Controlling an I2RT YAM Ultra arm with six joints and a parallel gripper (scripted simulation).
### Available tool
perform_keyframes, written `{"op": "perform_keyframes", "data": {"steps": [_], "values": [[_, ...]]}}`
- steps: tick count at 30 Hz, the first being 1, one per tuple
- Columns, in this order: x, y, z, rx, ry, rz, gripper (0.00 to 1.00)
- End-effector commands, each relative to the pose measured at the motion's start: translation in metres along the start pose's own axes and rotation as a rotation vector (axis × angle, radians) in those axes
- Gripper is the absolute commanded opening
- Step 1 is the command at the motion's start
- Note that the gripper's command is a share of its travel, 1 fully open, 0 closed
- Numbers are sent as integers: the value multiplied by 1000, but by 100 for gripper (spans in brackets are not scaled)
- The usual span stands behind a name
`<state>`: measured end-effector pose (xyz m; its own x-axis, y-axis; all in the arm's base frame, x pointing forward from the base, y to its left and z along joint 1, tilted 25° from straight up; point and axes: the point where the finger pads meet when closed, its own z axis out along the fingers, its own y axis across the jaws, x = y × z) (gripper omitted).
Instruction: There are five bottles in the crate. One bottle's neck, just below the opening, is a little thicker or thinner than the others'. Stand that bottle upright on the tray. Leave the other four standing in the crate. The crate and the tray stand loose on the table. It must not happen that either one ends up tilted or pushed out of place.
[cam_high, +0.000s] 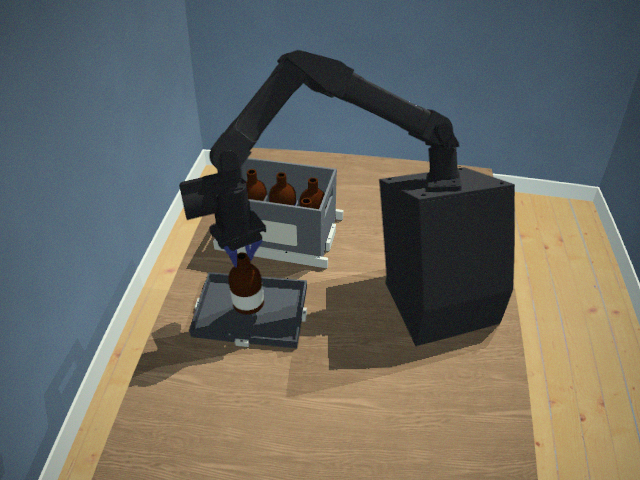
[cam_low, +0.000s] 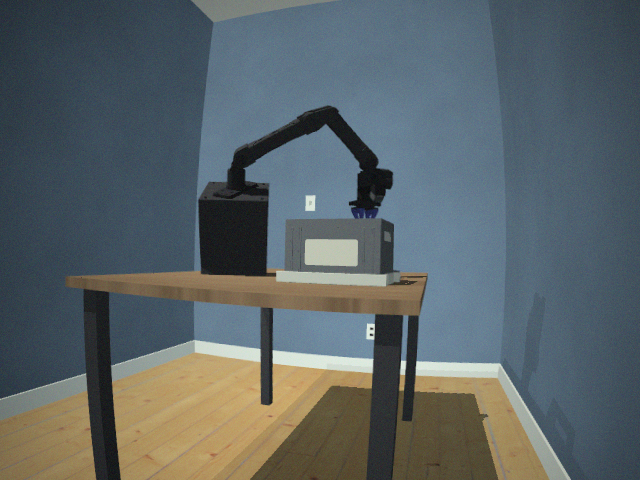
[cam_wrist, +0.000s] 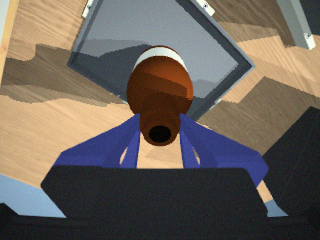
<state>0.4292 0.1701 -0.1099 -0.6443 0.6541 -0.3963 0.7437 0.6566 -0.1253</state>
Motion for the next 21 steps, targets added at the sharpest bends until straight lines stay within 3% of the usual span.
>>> {"op": "perform_keyframes", "data": {"steps": [1,17,21], "values": [[-1,11,-13,-38,-17,-7,0],[-1,3,-6,-21,-14,-9,0],[-4,8,-9,-37,-17,-4,0]]}}
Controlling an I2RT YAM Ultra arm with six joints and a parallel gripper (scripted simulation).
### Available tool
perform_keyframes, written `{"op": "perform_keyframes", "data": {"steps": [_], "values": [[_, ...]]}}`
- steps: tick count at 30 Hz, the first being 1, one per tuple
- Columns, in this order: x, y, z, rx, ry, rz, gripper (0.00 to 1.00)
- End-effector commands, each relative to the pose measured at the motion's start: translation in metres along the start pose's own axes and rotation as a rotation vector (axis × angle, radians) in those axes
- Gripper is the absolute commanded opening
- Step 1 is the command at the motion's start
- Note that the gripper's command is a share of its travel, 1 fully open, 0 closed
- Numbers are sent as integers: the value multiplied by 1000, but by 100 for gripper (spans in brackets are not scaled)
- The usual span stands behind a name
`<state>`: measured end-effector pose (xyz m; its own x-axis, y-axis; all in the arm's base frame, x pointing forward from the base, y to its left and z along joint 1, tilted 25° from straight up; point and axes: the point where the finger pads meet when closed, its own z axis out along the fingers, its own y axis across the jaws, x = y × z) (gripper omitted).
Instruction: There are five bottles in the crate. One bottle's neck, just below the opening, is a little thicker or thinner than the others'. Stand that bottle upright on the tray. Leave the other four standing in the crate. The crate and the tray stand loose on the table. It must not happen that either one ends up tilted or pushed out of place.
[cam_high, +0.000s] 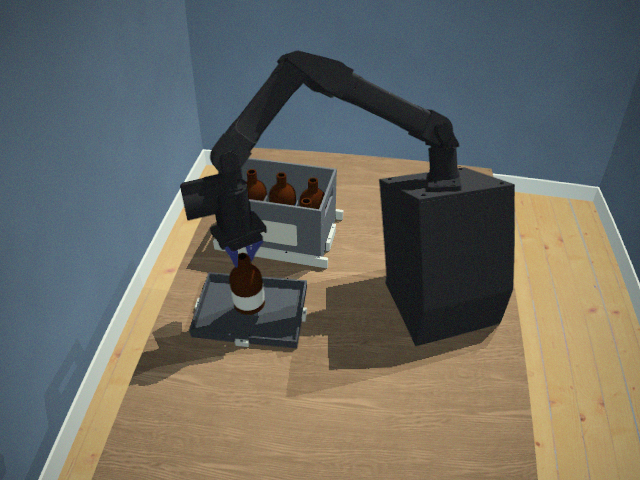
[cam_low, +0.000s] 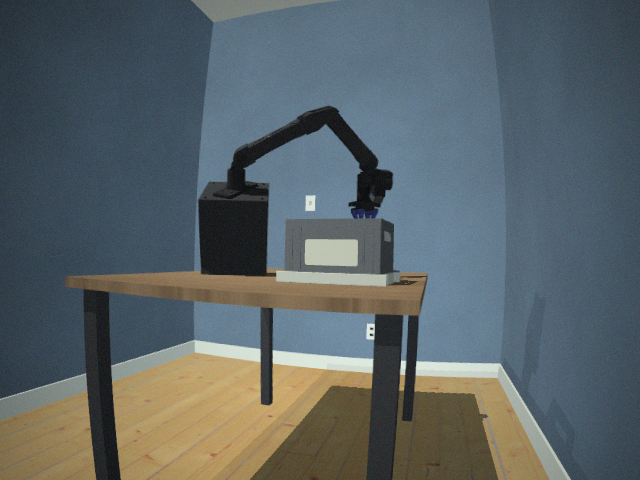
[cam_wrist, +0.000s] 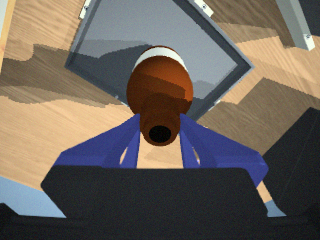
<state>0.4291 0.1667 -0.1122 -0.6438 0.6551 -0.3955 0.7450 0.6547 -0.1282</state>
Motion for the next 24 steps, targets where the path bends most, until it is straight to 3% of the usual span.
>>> {"op": "perform_keyframes", "data": {"steps": [1,24], "values": [[-2,10,-12,-41,-18,-5,0],[-3,6,-6,-34,-17,-12,0]]}}
